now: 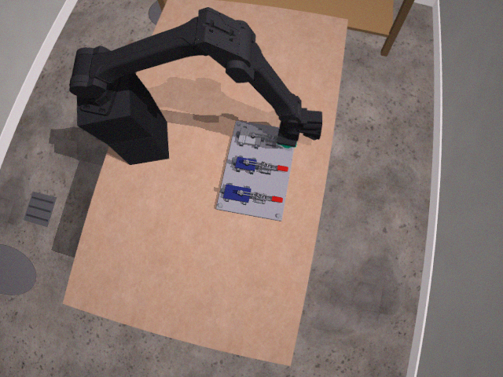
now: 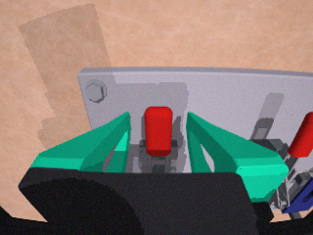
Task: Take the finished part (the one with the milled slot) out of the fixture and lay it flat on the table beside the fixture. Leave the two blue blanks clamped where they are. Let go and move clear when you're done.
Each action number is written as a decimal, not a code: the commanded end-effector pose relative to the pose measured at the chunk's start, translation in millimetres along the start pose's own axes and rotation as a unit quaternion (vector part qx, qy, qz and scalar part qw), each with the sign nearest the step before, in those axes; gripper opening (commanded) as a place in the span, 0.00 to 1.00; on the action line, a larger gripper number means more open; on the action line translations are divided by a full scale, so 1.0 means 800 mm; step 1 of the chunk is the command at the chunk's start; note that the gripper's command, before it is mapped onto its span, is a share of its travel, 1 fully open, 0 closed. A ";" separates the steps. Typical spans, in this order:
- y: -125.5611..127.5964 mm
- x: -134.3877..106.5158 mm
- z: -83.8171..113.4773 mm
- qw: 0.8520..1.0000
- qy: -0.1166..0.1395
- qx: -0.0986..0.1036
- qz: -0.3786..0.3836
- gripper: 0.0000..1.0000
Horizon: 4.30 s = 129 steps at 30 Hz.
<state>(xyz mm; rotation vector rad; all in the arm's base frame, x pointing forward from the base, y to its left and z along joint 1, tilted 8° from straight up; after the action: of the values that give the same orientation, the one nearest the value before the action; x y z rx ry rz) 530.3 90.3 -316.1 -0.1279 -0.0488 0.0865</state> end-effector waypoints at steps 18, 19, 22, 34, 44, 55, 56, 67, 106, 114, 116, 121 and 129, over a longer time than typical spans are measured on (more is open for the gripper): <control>-0.009 -0.003 -0.010 1.000 0.003 -0.001 -0.008 0.00; -0.009 -0.003 -0.010 1.000 0.003 -0.001 -0.008 0.00; -0.009 -0.001 -0.008 1.000 0.002 -0.001 -0.008 0.00; -0.010 0.004 -0.003 1.000 -0.001 -0.001 -0.012 0.00; -0.010 0.006 -0.001 1.000 -0.003 -0.001 -0.012 0.00; -0.010 0.006 0.005 1.000 -0.004 -0.001 -0.012 0.00; -0.010 0.006 0.006 1.000 -0.004 -0.001 -0.012 0.00; -0.008 0.011 0.020 1.000 -0.012 0.000 -0.012 0.00; 0.002 -0.009 0.044 1.000 -0.009 0.000 -0.005 0.00; 0.004 -0.016 0.049 1.000 -0.008 0.000 -0.004 0.00; 0.004 -0.018 0.050 1.000 -0.009 0.000 -0.004 0.00; 0.004 -0.021 0.051 1.000 -0.009 0.000 -0.004 0.00; 0.005 -0.028 0.054 1.000 -0.010 0.000 -0.004 0.00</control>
<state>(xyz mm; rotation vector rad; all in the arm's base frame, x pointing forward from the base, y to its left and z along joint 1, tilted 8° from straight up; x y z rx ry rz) 506.7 92.0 -292.8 -0.1247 -0.0598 0.0867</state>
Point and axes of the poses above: the point where the finger pads meet when closed, its own z axis back along the fingers, its own y axis across the jaws, x = y × z, the point moved 5 cm from there along z, back along the fingers, and after that the axes turned 2 degrees about z, right-handed, at the moved point
